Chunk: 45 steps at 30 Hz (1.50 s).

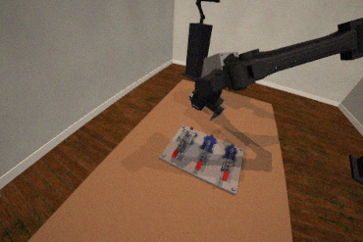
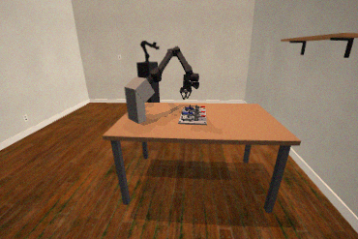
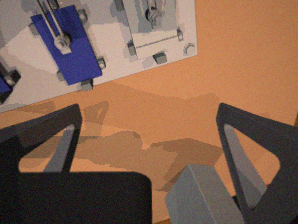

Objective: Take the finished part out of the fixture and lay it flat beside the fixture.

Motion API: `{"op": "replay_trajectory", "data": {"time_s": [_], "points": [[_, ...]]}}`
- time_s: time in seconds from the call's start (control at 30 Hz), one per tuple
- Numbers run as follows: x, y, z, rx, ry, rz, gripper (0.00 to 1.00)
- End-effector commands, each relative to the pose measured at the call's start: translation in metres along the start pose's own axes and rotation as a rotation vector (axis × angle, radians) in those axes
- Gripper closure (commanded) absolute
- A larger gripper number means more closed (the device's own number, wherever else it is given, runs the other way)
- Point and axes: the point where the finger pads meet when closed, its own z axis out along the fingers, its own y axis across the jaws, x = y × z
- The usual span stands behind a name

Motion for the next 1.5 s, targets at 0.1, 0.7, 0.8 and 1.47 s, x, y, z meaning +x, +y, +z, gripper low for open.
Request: {"op": "replay_trajectory", "data": {"time_s": [0.1,0.7,0.8,1.47], "points": [[-0.013,0.013,-0.008,-0.006,-0.017,-0.09,0.0],[-0.024,-0.005,-0.012,-0.089,-0.006,-0.165,0.0],[-0.023,-0.005,-0.011,-0.089,-0.004,-0.165,0.0],[-0.038,-0.046,-0.02,-0.191,-0.043,-0.214,0.0]]}}
